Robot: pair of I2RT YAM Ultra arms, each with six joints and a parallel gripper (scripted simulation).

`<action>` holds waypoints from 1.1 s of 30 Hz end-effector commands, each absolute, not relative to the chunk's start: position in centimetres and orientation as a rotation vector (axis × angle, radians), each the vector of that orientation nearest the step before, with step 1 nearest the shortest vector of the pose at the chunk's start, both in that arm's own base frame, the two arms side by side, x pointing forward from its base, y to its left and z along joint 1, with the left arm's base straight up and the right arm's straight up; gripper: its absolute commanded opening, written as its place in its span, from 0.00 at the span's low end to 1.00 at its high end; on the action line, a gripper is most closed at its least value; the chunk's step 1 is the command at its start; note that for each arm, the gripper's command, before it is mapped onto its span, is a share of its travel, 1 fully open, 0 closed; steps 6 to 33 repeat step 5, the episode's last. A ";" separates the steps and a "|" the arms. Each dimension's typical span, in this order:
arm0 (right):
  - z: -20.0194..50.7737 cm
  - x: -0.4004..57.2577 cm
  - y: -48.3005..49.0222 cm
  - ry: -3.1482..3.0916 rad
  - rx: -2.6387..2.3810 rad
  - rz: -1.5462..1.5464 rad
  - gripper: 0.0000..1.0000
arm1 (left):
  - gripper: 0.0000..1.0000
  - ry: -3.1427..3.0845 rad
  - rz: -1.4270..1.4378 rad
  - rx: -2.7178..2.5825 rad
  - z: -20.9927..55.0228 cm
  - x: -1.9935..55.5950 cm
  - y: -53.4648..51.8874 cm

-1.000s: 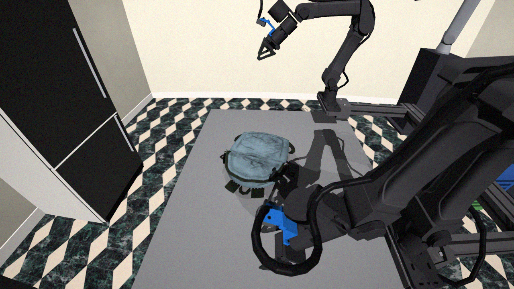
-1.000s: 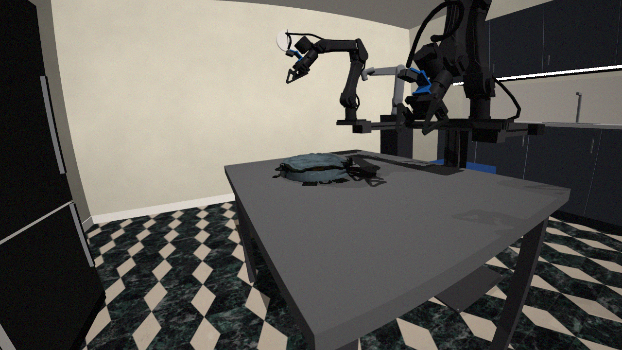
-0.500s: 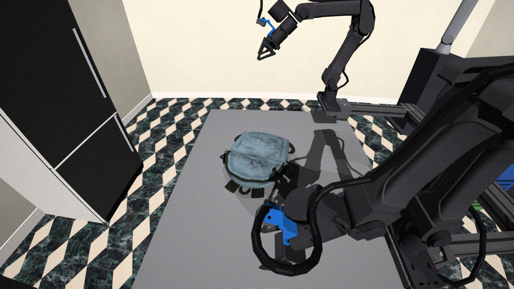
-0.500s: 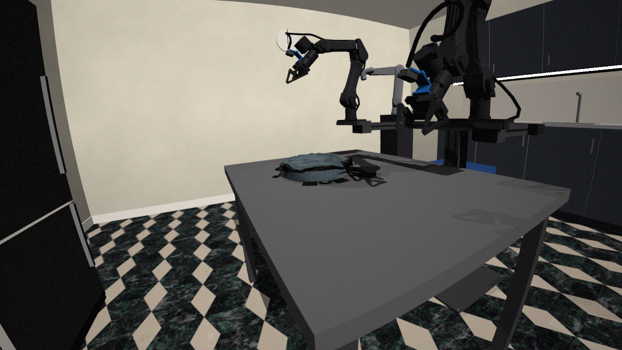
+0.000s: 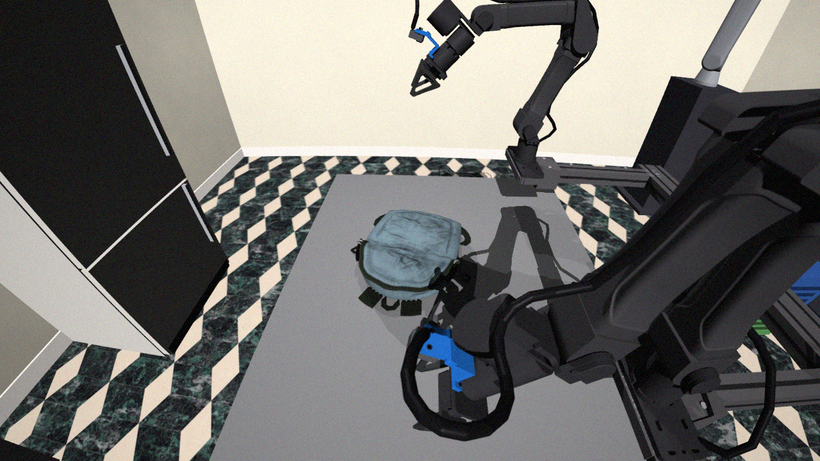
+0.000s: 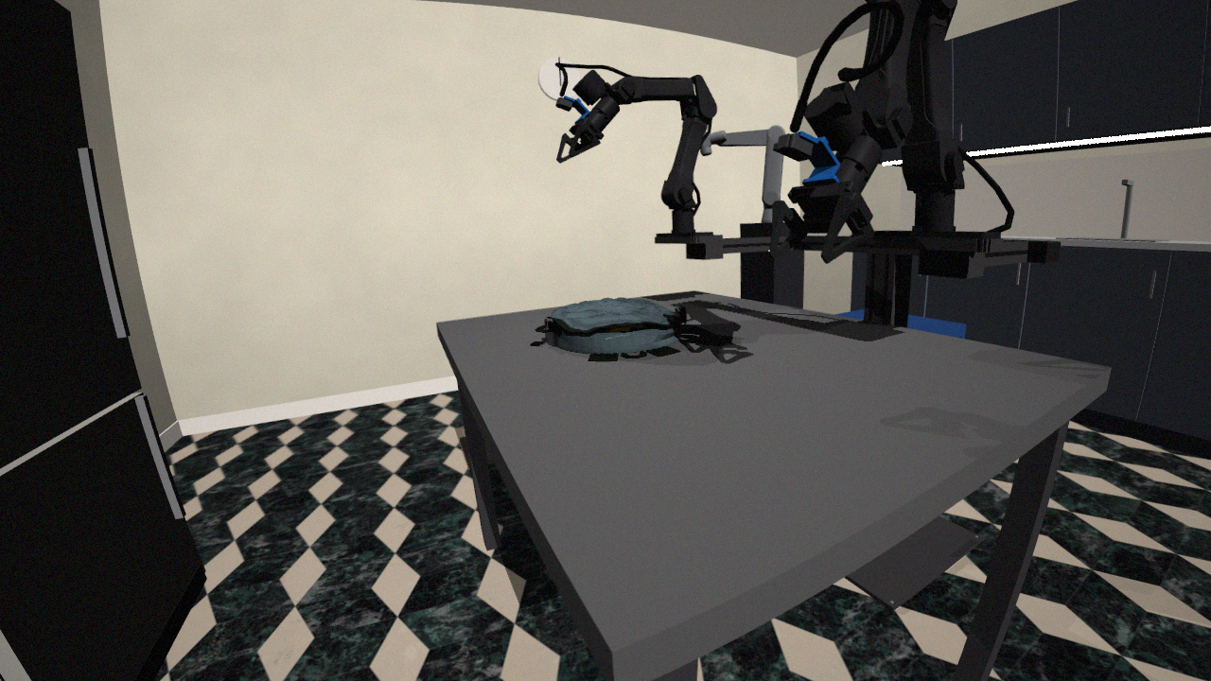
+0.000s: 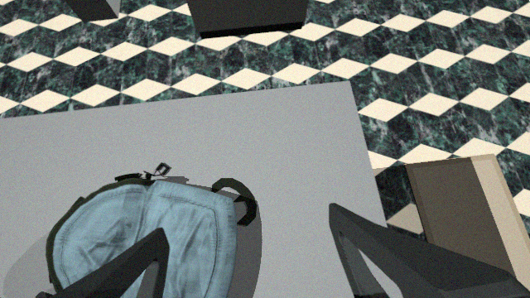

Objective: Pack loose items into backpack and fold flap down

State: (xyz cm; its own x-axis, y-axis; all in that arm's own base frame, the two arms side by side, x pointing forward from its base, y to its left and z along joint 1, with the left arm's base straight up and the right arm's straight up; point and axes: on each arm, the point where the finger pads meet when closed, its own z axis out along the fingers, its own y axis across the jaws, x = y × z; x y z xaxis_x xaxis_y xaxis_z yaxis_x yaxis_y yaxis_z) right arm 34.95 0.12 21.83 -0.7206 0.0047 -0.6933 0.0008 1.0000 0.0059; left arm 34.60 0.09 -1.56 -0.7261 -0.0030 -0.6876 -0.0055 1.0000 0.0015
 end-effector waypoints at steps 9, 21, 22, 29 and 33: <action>22.4 34.8 -0.2 2.363 0.000 0.002 0.90 | 0.90 2.362 0.001 0.000 -0.9 35.4 -0.1; 22.4 34.8 -0.2 2.363 0.000 0.002 0.90 | 0.90 2.362 0.001 0.000 -0.9 35.4 -0.1; 22.4 34.8 -0.2 2.363 0.000 0.002 0.90 | 0.90 2.362 0.001 0.000 -0.9 35.4 -0.1; 22.4 34.8 -0.2 2.363 0.000 0.002 0.90 | 0.90 2.362 0.001 0.000 -0.9 35.4 -0.1; 22.4 34.8 -0.2 2.363 0.000 0.002 0.90 | 0.90 2.362 0.001 0.000 -0.9 35.4 -0.1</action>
